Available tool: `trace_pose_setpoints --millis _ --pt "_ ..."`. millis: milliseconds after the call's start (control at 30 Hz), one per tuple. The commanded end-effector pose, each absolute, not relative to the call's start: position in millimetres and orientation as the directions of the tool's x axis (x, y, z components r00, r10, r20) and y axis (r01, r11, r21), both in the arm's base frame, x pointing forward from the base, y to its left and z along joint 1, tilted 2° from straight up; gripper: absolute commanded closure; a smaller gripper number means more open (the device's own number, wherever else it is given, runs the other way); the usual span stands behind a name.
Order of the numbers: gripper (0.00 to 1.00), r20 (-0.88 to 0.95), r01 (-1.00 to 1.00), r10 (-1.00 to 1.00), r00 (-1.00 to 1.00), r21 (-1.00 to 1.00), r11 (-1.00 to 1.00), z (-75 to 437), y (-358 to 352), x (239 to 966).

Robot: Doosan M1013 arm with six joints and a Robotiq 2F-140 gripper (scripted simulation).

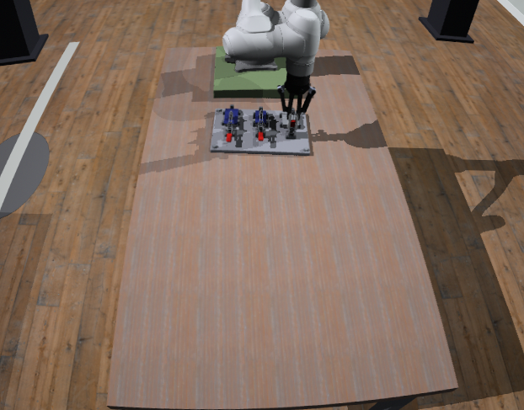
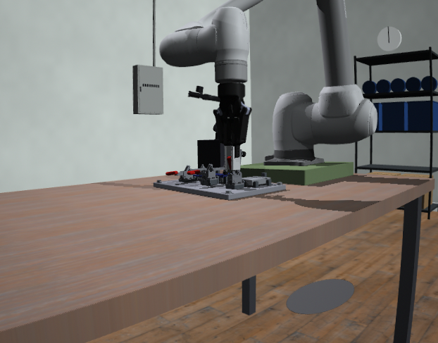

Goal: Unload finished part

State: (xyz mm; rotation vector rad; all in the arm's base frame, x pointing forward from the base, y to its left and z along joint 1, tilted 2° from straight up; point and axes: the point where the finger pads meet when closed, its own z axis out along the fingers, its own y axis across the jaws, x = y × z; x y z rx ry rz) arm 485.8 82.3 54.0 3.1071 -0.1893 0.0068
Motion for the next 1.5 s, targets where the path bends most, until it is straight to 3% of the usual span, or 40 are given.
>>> trace_pose_setpoints --millis 0,1467 --pt "0.89 0.006 -0.121 -0.121 0.993 0.028 -0.992 53.9 82.3 485.5" --pt "0.89 0.005 -0.121 -0.121 0.993 0.028 -0.992 53.7 82.9 481.1"
